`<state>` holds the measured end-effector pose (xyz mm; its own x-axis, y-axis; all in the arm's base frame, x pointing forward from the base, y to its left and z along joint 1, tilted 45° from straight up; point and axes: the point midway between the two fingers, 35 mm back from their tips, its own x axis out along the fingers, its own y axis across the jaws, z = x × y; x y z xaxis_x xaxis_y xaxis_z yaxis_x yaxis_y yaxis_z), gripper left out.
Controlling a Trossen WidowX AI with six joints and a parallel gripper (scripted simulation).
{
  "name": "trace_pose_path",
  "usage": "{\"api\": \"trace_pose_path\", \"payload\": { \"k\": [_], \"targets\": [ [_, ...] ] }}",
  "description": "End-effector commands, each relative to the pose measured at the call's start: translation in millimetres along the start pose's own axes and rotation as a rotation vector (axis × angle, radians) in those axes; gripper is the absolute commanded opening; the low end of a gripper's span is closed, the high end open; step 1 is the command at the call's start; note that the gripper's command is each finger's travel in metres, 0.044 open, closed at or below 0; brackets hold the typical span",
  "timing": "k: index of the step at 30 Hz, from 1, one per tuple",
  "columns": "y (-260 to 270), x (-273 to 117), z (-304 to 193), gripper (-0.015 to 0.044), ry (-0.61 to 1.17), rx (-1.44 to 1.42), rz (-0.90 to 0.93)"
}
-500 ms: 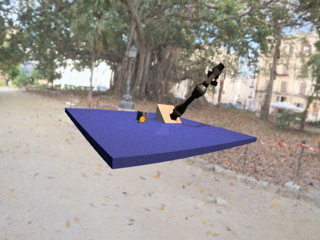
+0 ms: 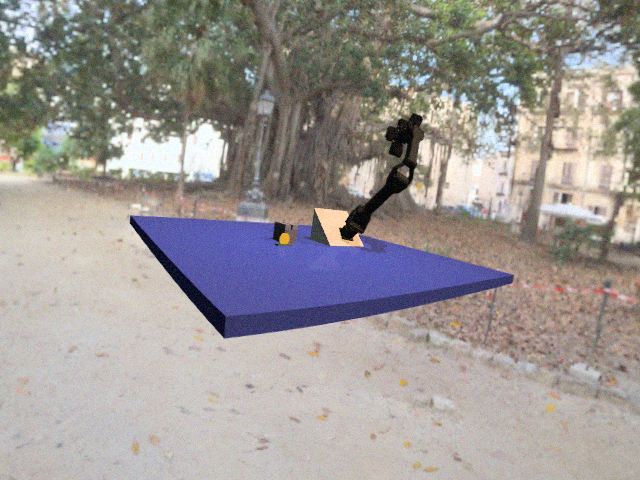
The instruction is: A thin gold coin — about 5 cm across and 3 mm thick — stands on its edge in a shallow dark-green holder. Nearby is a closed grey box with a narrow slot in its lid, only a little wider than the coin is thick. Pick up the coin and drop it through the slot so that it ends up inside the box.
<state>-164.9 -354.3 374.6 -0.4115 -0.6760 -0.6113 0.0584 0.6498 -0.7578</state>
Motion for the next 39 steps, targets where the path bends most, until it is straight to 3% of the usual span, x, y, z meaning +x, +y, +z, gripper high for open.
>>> {"api": "trace_pose_path", "payload": {
  "k": [1,9,16,25,30,39],
  "targets": [
    [4,9,52,0.0161,-0.133,-0.008,0.038],
    [36,7,189,0.0161,-0.454,-0.048,0.205],
    [91,-24,297,0.0161,-0.677,-0.124,0.422],
    [159,-72,369,0.0161,-0.814,-0.248,0.633],
    [216,-120,411,0.0161,-0.860,-0.303,0.832],
    [321,-200,441,0.0161,-0.785,-0.445,1.127]
  ]
}}
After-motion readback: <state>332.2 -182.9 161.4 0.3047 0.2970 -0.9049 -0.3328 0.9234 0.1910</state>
